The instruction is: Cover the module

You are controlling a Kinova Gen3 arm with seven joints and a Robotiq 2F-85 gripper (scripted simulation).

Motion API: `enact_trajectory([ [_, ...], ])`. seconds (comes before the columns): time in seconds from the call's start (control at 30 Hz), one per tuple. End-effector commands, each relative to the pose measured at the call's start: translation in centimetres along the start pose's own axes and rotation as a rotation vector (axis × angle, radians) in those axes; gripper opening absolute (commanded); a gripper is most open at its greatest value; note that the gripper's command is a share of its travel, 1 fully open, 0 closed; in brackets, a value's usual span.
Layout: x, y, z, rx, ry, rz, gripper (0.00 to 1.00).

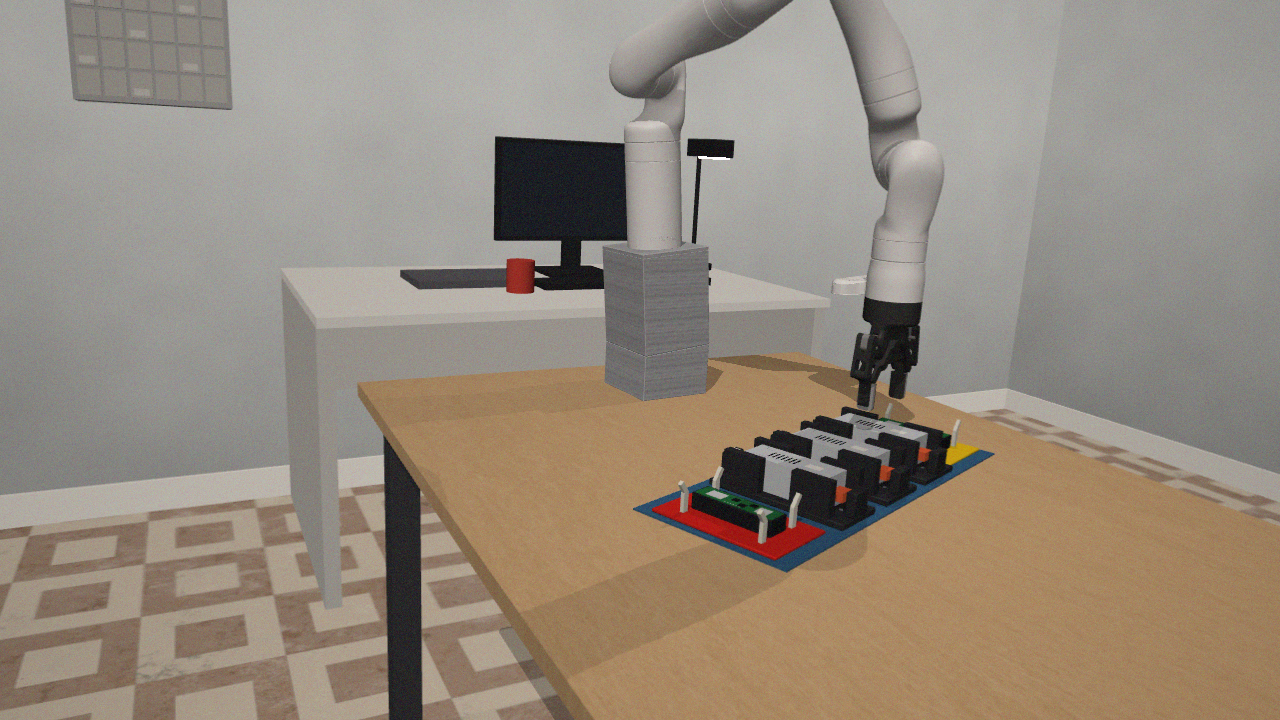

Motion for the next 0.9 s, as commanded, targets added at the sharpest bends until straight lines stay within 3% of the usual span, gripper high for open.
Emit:
enact_trajectory([
  [0.0, -0.4, 0.1, 0.0, 0.0, -0.001, -0.002, 1.0],
  [0.87, -1.6, 0.1, 0.0, 0.0, -0.001, -0.002, 1.0],
])
Point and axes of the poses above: the point where the finger pads meet when closed, its own x axis back along the fingers, its own z axis across the jaws, y = z × x, the point moved 4 cm from there along x, back along the fingers, and after that the axes turned 15 degrees about x, right-handed, at the moved point
